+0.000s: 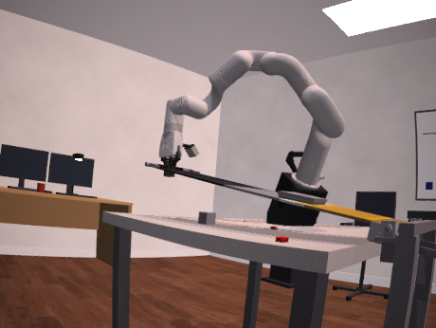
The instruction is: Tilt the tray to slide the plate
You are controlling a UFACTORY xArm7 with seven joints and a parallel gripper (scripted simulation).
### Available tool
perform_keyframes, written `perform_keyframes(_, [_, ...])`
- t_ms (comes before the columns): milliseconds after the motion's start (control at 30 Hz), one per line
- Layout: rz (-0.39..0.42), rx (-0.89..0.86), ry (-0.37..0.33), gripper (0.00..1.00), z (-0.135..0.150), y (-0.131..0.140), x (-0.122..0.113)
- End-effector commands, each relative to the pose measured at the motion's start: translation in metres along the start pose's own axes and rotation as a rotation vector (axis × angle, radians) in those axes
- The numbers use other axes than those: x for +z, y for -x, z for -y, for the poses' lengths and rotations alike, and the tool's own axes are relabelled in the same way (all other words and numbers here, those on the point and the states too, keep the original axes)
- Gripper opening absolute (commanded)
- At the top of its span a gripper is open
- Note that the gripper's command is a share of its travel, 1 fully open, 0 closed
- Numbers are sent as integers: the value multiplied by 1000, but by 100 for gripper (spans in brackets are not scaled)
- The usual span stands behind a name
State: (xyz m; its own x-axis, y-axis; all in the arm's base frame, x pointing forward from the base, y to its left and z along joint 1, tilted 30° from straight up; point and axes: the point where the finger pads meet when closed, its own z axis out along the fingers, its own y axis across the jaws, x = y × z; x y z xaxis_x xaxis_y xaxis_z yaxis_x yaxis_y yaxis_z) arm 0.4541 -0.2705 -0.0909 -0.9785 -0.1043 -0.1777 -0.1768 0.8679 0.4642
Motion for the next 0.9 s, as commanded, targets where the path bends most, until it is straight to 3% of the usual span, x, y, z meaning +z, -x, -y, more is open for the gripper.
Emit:
perform_keyframes(0, [4,0,-7,0,-1,1,-24])
perform_keyframes(67, [4,0,-7,0,-10,1,-61])
perform_keyframes(133, [4,0,-7,0,-14,1,-79])
perform_keyframes(167, [4,0,-7,0,-13,1,-74])
perform_keyframes(267, [4,0,-7,0,-1,1,-24])
perform_keyframes(333, [4,0,-7,0,2,1,-5])
perform_keyframes(867, [4,0,-7,0,2,1,-4])
